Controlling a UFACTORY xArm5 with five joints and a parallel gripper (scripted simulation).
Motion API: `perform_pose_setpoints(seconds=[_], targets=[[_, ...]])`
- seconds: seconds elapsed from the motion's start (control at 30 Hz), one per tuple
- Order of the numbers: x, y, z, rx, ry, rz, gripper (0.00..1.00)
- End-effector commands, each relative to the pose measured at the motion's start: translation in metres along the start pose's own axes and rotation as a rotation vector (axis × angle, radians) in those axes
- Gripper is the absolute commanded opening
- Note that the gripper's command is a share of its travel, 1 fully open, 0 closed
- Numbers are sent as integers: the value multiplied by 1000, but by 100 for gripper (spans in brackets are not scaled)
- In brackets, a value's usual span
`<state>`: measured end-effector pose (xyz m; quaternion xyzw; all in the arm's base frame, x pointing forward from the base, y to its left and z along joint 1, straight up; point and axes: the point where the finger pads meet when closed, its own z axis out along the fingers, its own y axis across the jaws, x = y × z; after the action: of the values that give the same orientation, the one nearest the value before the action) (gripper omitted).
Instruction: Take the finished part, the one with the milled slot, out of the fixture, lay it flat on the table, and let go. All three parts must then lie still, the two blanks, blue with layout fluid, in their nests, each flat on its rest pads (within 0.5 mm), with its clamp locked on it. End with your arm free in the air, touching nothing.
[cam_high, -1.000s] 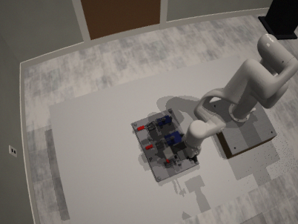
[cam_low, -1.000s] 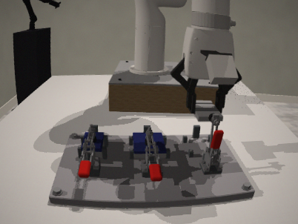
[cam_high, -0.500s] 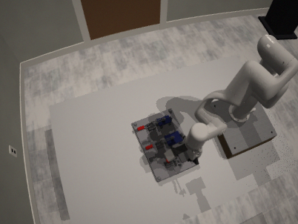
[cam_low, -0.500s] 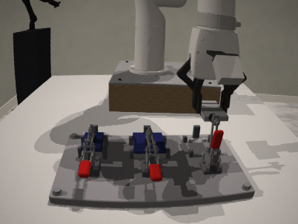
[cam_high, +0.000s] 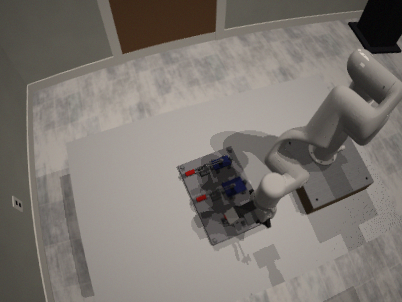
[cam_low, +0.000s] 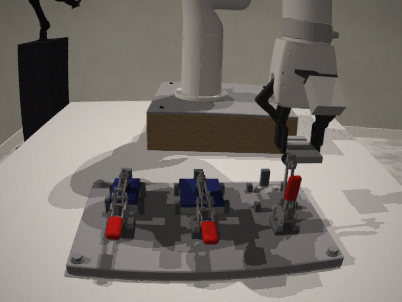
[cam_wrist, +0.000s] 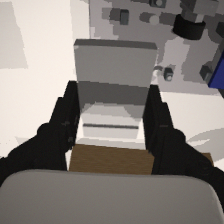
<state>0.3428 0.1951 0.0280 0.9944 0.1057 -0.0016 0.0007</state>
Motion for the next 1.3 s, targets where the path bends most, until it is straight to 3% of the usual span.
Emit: perform_pose_setpoints(seconds=[0.0, 1.27], targets=[[1, -10, -1, 1, 3, 0, 0], [1, -77, -1, 1, 3, 0, 0]])
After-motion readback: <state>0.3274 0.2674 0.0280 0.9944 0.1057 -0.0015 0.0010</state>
